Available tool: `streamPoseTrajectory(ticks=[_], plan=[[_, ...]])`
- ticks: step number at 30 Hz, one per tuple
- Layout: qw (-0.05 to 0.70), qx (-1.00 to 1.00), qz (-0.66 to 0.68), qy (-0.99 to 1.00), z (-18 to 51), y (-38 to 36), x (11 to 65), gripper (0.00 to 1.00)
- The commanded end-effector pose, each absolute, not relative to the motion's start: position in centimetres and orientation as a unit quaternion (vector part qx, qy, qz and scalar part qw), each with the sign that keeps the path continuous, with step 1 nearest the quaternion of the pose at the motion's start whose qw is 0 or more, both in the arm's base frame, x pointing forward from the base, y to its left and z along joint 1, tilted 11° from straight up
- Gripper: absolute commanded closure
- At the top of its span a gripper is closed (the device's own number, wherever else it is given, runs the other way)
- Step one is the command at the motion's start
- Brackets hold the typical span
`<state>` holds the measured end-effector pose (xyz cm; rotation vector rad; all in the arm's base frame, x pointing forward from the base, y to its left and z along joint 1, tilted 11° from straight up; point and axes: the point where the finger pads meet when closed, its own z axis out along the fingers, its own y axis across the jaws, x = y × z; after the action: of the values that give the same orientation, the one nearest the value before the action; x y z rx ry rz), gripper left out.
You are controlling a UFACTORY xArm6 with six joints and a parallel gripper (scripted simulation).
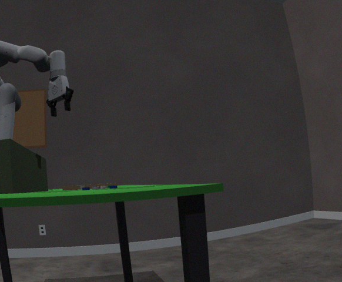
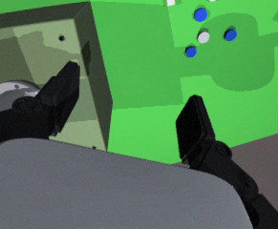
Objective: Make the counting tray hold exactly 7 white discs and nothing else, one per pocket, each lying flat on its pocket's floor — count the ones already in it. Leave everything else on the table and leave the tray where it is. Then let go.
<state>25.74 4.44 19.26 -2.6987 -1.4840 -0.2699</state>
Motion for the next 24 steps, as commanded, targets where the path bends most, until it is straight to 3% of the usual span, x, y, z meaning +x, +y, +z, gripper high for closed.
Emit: streamPoseTrajectory(ticks=[1,6,14,16,24], plan=[[0.025,-0.872,-0.089,-0.480,19.4,4.4,25.9,0.53],[0.037,-0.870,-0.090,-0.484,18.8,4.6,27.7,0.53],[0.076,-0.867,-0.092,-0.484,12.4,3.1,36.6,0.53],[0.076,-0.867,-0.092,-0.484,12.4,3.1,36.6,0.53],[0.079,-0.879,-0.073,-0.465,-0.5,-2.1,41.8,0.53]])
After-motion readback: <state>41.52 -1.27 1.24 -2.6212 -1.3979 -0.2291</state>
